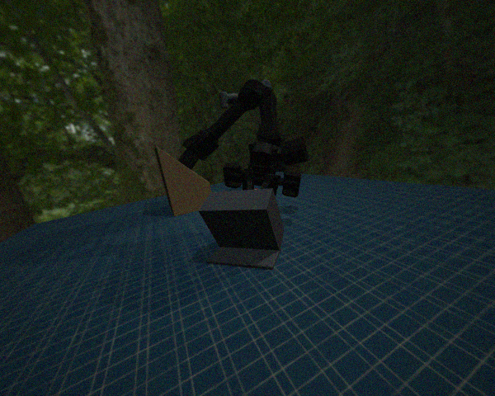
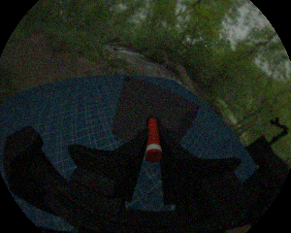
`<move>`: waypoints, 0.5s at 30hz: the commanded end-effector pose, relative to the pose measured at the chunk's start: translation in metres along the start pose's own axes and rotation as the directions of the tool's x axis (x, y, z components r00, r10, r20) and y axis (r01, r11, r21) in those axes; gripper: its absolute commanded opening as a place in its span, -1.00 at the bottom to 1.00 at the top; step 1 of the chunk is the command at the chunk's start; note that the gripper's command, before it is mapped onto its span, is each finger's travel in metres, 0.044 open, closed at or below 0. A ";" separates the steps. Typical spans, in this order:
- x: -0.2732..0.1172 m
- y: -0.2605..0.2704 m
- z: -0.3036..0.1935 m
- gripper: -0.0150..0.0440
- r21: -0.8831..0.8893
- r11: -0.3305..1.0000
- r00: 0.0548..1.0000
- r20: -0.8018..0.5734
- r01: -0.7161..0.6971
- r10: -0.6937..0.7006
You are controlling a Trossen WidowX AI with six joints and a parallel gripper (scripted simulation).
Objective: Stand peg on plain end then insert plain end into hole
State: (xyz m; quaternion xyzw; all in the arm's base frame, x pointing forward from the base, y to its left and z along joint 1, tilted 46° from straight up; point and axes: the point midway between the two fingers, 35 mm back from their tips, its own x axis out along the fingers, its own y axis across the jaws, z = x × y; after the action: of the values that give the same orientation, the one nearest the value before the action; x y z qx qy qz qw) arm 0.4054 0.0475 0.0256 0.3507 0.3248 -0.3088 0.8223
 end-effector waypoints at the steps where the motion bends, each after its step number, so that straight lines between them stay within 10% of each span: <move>1: 0.004 0.001 0.000 -0.49 -0.003 1.000 1.000 -0.004 -0.003 0.003; 15: 0.013 0.001 0.000 -0.49 -0.003 1.000 1.000 -0.004 -0.003 0.003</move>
State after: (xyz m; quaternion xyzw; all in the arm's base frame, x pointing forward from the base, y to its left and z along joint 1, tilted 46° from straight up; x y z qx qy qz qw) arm 0.4116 0.0446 0.0181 0.3507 0.3247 -0.3089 0.8223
